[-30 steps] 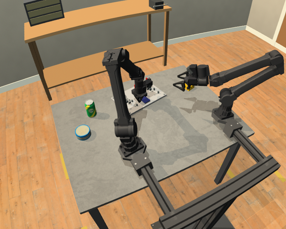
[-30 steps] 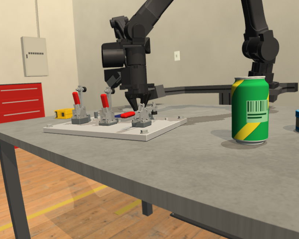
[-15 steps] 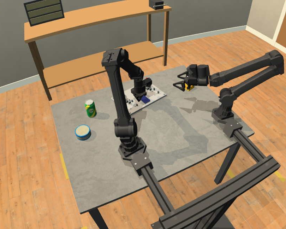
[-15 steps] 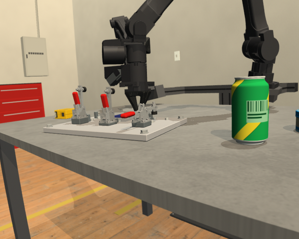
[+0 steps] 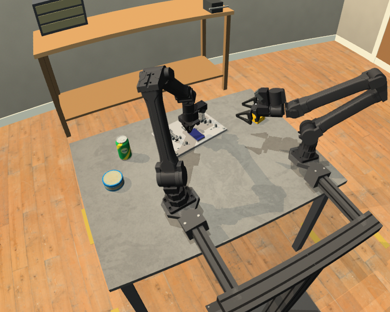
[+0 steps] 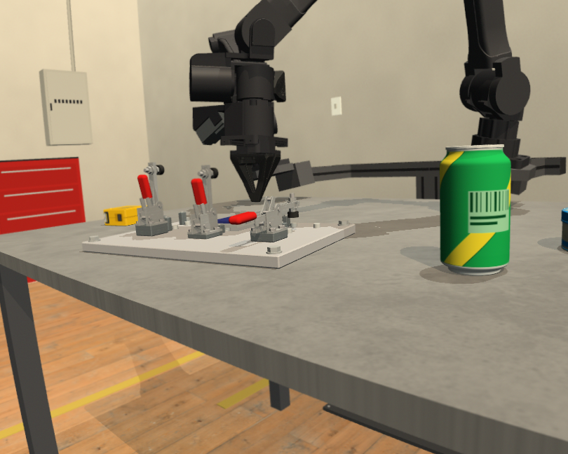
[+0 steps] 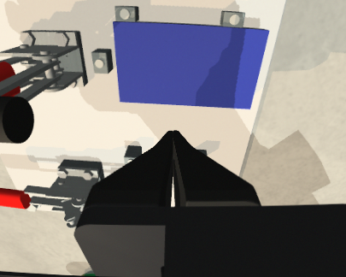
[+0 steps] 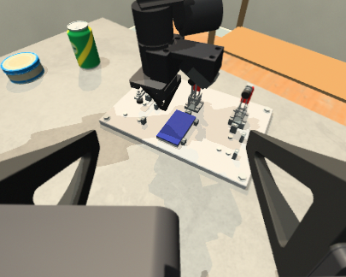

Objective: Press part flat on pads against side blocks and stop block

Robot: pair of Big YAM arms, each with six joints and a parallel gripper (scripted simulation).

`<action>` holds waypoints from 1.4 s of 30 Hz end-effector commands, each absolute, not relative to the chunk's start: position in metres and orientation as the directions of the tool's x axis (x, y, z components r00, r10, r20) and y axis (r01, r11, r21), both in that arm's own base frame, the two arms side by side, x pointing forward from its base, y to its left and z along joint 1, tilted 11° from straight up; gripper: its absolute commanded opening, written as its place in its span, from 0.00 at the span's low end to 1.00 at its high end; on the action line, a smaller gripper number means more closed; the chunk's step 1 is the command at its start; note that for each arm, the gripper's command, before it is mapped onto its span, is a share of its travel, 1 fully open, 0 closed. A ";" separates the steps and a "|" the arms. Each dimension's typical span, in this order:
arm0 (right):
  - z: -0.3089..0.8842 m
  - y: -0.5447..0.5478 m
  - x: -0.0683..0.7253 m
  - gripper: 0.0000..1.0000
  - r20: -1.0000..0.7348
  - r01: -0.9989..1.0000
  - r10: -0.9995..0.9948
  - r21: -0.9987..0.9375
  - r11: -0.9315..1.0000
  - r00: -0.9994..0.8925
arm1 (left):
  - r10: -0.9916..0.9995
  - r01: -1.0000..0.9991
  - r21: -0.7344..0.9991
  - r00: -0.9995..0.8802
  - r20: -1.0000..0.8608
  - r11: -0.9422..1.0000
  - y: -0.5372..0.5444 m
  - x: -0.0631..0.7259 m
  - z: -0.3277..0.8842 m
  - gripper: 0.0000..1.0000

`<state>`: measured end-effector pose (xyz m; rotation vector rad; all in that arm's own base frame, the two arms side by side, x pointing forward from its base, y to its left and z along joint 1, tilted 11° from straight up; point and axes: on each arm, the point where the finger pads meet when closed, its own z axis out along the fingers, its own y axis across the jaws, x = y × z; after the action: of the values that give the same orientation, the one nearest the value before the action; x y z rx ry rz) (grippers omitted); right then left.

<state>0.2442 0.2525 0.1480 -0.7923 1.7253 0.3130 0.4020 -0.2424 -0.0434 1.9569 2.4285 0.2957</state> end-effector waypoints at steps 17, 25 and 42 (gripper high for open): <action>0.148 0.253 0.246 1.00 -0.929 -0.648 -0.346 -0.184 0.739 -0.131 | 0.941 0.941 0.150 -0.320 0.109 0.303 -0.243 0.394 -0.047 0.00; 0.148 0.253 0.246 1.00 -0.929 -0.648 -0.346 -0.184 0.739 -0.131 | 0.756 0.749 0.176 -0.653 0.040 0.638 -0.269 0.382 -0.050 0.00; 0.148 0.253 0.246 1.00 -0.929 -0.648 -0.346 -0.184 0.739 -0.131 | 0.237 0.224 0.175 -0.970 -0.057 0.959 -0.287 0.362 -0.054 0.00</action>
<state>0.2442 0.2525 0.1480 -0.7923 1.7253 0.3130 0.3688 -0.2765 -0.0476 0.6535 2.9847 0.2411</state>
